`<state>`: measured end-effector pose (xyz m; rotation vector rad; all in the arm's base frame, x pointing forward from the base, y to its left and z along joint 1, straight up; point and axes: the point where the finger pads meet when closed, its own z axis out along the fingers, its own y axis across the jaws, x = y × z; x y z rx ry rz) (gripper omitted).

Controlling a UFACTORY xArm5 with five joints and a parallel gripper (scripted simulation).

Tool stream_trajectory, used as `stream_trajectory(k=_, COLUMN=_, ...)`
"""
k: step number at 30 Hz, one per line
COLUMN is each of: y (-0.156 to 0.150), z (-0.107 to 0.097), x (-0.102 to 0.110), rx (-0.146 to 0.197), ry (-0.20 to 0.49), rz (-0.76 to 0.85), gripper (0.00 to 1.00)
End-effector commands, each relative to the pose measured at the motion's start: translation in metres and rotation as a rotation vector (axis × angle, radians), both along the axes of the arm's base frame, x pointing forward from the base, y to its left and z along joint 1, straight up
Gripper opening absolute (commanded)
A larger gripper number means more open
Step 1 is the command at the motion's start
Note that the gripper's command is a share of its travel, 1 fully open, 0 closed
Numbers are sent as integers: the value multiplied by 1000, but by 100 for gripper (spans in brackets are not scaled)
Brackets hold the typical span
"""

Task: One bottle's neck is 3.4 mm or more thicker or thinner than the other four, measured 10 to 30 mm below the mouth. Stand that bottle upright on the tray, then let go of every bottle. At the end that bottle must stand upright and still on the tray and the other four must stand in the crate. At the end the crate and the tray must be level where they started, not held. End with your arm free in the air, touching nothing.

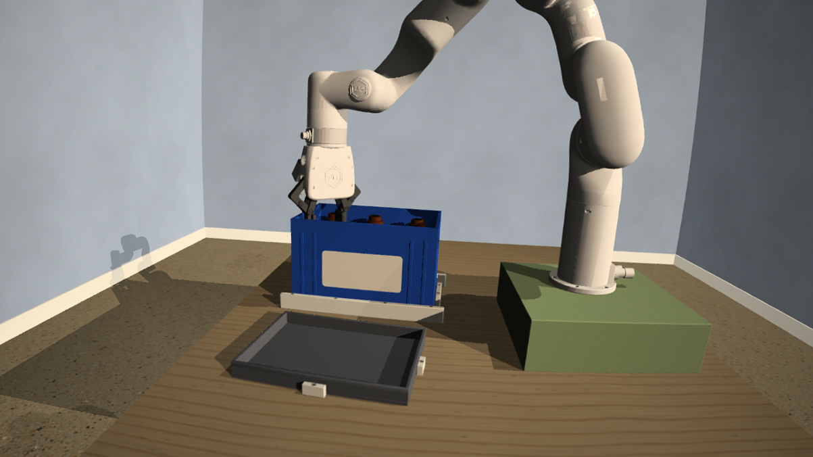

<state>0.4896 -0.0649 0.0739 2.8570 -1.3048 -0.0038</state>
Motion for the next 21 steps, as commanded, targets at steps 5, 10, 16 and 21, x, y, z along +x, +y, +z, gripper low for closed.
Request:
stream_trajectory(k=5, y=0, z=0, x=1, rx=-1, ry=-4, rz=0, gripper=65)
stream_trajectory(k=10, y=0, z=0, x=1, rx=-1, ry=-4, rz=0, gripper=65)
stream_trajectory(k=16, y=0, z=0, x=1, rx=-1, ry=-4, rz=0, gripper=65)
stream_trajectory(k=21, y=0, z=0, x=1, rx=-1, ry=-4, rz=0, gripper=0)
